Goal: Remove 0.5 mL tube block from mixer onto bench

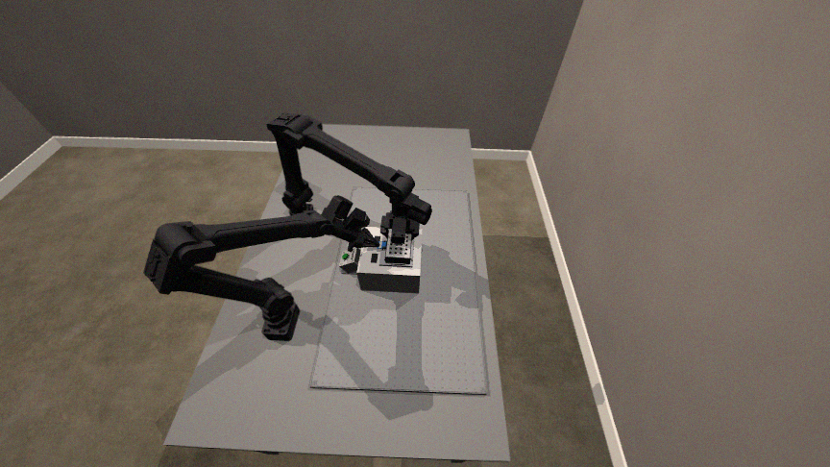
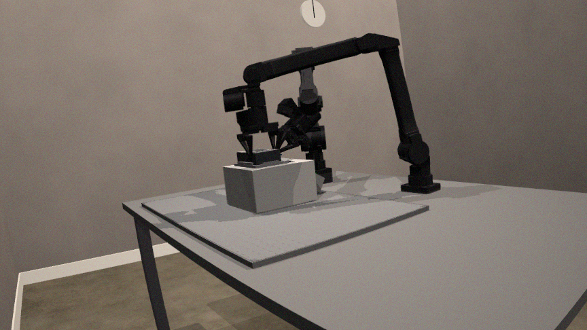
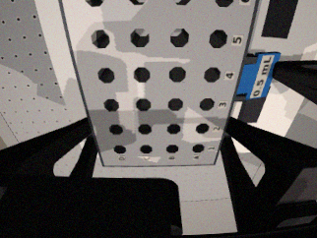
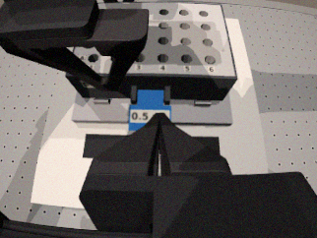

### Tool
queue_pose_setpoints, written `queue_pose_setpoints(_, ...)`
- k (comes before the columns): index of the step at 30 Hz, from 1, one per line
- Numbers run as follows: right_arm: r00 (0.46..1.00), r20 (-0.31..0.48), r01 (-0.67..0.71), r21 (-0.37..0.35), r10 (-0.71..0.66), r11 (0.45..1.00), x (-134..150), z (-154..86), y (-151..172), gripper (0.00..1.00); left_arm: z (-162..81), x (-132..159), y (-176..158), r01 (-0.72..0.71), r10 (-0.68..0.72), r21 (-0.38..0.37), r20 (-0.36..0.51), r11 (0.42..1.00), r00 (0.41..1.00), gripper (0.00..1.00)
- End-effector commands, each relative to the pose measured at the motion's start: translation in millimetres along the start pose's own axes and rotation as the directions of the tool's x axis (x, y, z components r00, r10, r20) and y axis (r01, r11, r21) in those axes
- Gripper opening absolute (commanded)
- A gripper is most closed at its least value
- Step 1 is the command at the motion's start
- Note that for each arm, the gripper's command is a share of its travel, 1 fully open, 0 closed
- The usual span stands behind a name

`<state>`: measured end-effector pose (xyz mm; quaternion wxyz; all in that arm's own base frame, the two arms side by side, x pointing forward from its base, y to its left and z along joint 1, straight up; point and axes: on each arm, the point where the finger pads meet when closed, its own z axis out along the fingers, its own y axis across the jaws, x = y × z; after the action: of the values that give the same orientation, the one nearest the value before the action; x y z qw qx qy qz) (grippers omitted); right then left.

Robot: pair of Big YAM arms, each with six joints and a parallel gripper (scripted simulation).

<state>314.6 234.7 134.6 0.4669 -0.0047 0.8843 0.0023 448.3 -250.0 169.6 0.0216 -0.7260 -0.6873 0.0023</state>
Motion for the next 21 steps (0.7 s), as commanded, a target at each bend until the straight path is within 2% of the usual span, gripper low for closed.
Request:
queue_pose_setpoints(1,1.000,0.008,-0.004,0.005,0.004,1.000,-15.0,2.9,7.5,0.00,-19.6,6.7,-5.1,-0.008,0.008,-0.006,0.005,1.000,1.000,0.00)
queue_pose_setpoints(21,1.000,0.008,-0.012,-0.010,0.012,1.000,-20.3,-0.8,9.5,0.00,-17.8,1.2,5.0,-0.008,0.008,0.030,0.010,1.000,1.000,0.00)
